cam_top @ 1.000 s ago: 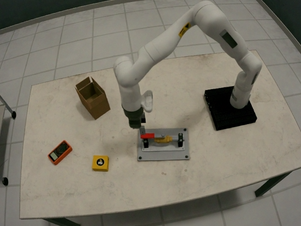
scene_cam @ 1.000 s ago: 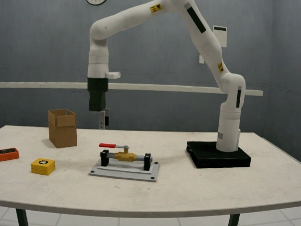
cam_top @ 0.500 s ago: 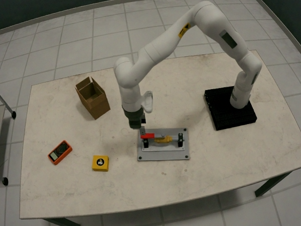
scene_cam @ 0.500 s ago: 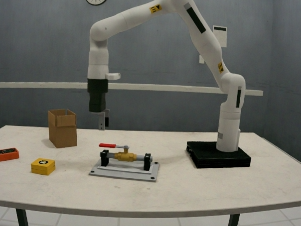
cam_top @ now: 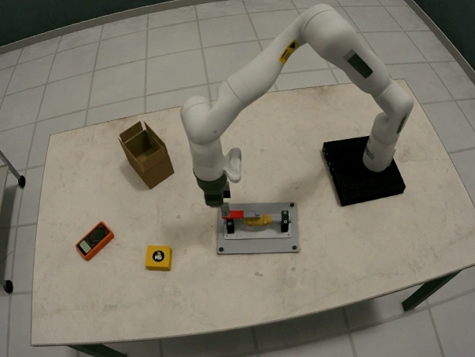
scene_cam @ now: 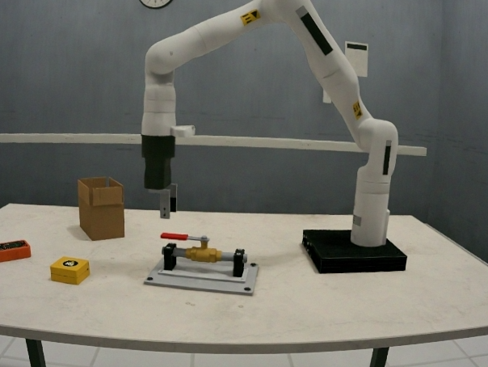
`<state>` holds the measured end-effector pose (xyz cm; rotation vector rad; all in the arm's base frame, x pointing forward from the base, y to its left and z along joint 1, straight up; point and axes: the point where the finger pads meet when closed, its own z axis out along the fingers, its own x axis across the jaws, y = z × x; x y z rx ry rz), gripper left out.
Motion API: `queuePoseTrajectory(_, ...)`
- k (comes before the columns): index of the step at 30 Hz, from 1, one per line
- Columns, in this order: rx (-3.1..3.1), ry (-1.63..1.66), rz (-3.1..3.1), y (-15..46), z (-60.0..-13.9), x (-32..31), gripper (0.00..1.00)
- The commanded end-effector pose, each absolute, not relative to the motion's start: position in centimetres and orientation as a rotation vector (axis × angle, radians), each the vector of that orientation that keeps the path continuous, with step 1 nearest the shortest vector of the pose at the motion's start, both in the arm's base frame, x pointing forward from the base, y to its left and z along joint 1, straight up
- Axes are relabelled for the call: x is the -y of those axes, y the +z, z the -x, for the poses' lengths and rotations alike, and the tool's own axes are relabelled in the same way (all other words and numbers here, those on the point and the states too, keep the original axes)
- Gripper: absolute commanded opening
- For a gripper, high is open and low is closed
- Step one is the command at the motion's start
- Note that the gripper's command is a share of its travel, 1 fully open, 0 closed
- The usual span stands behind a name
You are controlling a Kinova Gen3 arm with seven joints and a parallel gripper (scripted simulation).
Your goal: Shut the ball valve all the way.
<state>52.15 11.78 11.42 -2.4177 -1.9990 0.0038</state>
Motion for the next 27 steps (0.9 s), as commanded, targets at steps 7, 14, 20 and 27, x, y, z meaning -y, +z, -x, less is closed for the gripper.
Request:
queuePoseTrajectory(7,2.000,0.000,2.419,9.8,-52.2,-11.8,1.00)
queuePoseTrajectory(14,2.000,0.000,2.419,9.0,-52.2,-11.8,1.00)
queuePoseTrajectory(20,2.000,0.000,2.419,8.3,-52.2,-11.8,1.00)
queuePoseTrajectory(27,2.000,0.000,2.419,7.9,-52.2,-11.8,1.00)
